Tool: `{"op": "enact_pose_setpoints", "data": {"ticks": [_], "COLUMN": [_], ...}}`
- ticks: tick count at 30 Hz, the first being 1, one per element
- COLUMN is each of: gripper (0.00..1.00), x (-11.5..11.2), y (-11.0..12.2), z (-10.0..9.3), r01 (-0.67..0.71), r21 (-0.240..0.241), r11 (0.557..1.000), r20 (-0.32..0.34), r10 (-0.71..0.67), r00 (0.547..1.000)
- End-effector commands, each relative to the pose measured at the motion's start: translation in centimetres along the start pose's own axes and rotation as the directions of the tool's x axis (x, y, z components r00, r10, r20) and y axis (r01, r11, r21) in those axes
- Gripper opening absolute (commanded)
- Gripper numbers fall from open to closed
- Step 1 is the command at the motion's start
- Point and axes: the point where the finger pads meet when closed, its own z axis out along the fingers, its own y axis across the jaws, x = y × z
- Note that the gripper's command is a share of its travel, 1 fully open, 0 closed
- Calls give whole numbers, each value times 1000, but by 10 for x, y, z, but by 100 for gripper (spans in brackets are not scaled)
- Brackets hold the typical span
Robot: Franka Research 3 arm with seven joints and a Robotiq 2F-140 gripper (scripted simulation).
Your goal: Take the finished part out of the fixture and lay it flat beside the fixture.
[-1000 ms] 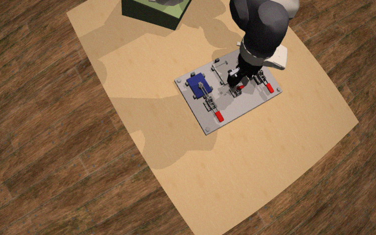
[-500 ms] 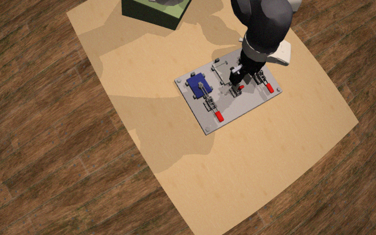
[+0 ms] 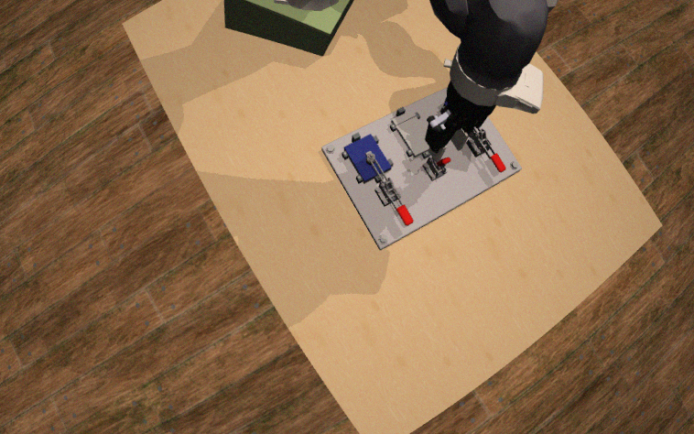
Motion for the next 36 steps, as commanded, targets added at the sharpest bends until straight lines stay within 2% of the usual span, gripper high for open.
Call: {"op": "enact_pose_setpoints", "data": {"ticks": [1,34,35,36], "gripper": [28,28,58,58], "x": [-4,-4,-4,-4], "y": [1,1,1,1], "z": [-1,-1,-1,-1], "r01": [-11,-11,-11,-11], "r21": [0,0,0,0], "r11": [1000,1000,1000,1000], "r20": [12,12,12,12], "r10": [11,11,11,11], "r00": [1000,1000,1000,1000]}}
